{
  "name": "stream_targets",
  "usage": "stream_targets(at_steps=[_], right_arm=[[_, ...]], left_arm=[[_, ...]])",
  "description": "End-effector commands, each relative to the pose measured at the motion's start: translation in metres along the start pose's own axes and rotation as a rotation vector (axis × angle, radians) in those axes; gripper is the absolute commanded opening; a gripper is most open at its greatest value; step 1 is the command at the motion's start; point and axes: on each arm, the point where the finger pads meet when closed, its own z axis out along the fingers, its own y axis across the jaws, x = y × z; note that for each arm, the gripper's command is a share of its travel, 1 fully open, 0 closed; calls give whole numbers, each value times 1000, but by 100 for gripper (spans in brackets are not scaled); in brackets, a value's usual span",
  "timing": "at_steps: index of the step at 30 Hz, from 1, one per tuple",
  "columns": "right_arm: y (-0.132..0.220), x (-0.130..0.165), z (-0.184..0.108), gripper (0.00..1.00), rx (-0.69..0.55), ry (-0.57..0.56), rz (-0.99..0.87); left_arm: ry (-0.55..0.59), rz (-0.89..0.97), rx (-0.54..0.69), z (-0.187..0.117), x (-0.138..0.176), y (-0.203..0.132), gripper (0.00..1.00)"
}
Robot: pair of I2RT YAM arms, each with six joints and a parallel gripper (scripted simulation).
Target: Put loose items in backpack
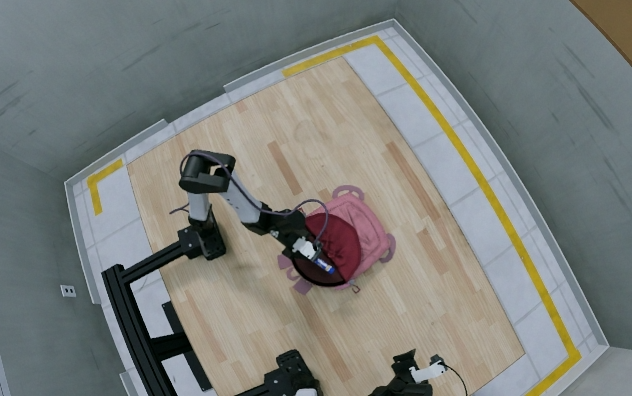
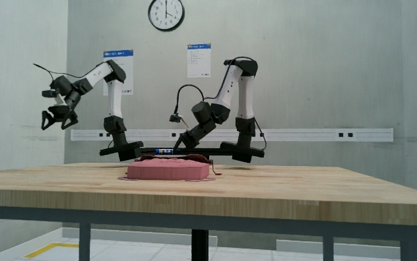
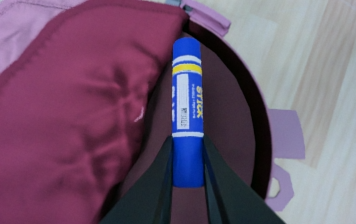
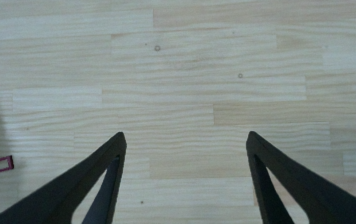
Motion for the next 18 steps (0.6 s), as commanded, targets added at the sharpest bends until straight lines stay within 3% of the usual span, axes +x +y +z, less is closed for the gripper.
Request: stream_targets(at_steps=[1,3,12,18], right_arm=[[-4,-14,-3,90,4,-30,-8],[-4,-14,-3,90,4,-30,-8],[-4,-14,-3,90,4,-30,-8],[-4,-14,-3,90,4,-30,-8]], left_arm=[[-12,12,-2,0,-7,2,13],[-32,16,-12,-3,-16,9,13],[-1,8,8,9,13,1,13],[-12,12,-1,7,4,3,13]])
